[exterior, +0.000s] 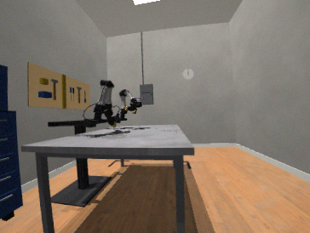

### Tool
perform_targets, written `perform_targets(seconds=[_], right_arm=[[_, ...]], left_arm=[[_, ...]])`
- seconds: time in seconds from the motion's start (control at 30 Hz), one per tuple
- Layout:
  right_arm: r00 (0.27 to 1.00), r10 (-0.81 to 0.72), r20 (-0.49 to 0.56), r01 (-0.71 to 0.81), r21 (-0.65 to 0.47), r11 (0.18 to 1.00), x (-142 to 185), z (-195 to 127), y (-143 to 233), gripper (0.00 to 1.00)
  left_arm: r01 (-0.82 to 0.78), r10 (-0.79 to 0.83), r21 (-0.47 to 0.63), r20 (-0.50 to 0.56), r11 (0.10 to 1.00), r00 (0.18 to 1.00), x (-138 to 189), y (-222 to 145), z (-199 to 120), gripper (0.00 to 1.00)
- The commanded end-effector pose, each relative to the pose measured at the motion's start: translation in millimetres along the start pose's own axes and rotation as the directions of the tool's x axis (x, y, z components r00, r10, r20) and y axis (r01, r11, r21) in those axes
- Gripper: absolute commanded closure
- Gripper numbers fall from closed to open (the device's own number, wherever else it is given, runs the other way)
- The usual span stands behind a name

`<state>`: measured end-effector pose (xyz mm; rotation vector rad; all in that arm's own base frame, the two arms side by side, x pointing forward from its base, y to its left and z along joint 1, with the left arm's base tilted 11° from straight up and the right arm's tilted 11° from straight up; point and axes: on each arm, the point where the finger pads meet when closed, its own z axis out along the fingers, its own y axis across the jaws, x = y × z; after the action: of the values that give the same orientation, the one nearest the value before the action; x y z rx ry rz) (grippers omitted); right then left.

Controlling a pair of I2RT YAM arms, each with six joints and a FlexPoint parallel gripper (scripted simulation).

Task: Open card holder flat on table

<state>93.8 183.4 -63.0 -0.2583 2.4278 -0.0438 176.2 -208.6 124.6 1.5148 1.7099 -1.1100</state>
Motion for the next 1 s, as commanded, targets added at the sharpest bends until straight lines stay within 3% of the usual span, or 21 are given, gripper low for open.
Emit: perform_targets(seconds=[0.0,0.23,0.33,0.37,0.43,0.73,0.97], right_arm=[[0.999,0.037,0.017,-0.037,0.000,0.999,0.5,-2.9,7.5,0.92],[0.999,0.045,0.012,-0.045,-0.015,0.999,0.1,-3.7,10.2,0.92],[0.999,0.043,0.009,-0.043,-0.008,0.999,1.0,-2.8,6.9,0.58],[0.999,0.046,0.011,-0.046,-0.012,0.999,-0.5,-5.0,8.6,0.57],[1.000,0.023,-0.002,-0.023,-0.007,1.000,0.1,-5.8,8.2,0.39],[0.995,-0.071,-0.063,0.072,0.020,0.997,-17.8,-10.2,6.4,0.39],[0.994,-0.045,-0.100,0.045,-0.009,0.999,-74.1,-22.9,11.0,0.39]], left_arm=[[-0.003,0.004,0.031,-0.037,1.000,0.999,10.2,-10.9,2.6,0.00],[-0.006,0.007,0.029,-0.036,1.000,0.999,8.9,-10.2,2.3,0.00],[-0.006,0.007,0.029,-0.036,1.000,0.999,8.9,-10.2,2.3,0.00],[-0.006,0.007,0.029,-0.036,1.000,0.999,8.9,-10.2,2.3,0.00],[-0.006,0.007,0.029,-0.036,1.000,0.999,8.9,-10.2,2.3,0.00],[-0.004,0.005,0.029,-0.036,1.000,0.999,8.9,-10.2,2.3,0.00],[-0.046,0.046,-0.029,0.022,0.999,0.999,-14.5,4.8,-6.6,0.00]])
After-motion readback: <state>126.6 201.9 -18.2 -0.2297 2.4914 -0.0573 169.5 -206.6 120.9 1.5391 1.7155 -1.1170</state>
